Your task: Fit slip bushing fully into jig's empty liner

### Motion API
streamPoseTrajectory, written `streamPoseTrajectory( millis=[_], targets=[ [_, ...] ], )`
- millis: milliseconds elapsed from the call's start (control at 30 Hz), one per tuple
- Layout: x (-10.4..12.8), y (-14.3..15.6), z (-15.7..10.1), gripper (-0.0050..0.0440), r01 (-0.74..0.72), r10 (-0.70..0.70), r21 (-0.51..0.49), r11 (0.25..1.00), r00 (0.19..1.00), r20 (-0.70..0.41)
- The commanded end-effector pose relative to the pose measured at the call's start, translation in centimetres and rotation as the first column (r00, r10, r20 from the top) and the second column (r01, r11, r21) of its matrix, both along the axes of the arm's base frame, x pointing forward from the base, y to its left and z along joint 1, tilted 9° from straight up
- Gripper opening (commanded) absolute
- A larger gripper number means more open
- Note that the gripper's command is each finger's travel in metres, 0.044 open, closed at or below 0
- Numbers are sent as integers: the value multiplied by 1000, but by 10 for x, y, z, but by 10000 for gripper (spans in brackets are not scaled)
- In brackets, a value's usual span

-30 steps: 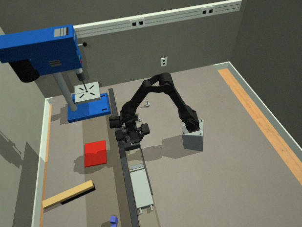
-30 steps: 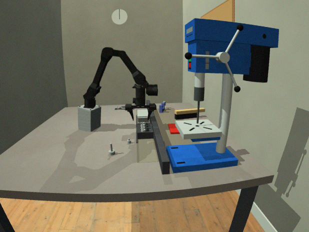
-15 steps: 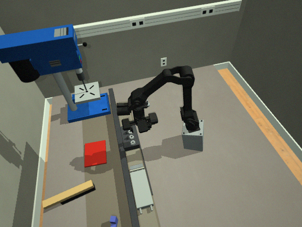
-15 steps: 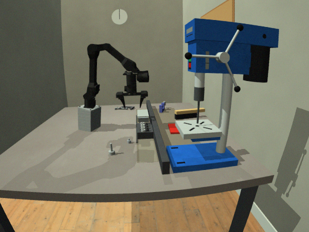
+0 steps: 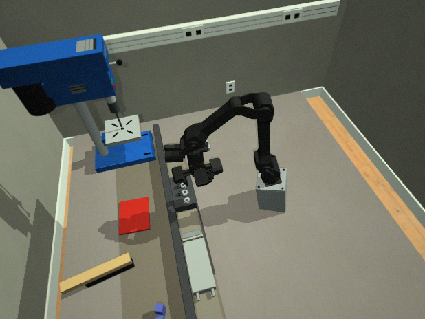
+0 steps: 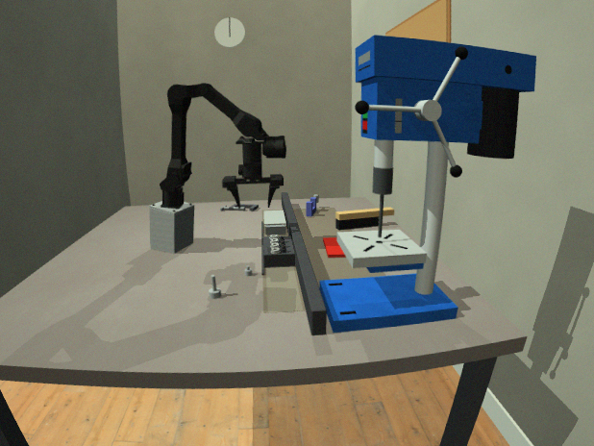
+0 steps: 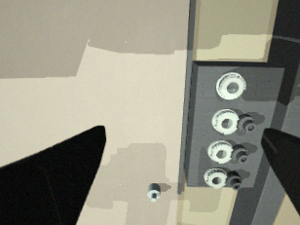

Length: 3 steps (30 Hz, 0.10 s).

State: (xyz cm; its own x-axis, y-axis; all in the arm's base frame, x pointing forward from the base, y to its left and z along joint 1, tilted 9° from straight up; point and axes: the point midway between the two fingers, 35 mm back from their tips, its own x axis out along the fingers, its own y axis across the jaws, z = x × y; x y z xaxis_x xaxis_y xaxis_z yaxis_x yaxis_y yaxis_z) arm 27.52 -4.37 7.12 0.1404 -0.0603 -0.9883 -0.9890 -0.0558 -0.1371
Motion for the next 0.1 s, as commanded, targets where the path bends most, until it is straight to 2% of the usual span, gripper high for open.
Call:
streamPoseTrajectory(
  millis=[0,67],
  targets=[
    [2,0,5,440,0,0,-2,1000,1000,19],
    [2,0,5,440,0,0,-2,1000,1000,19]
  ],
)
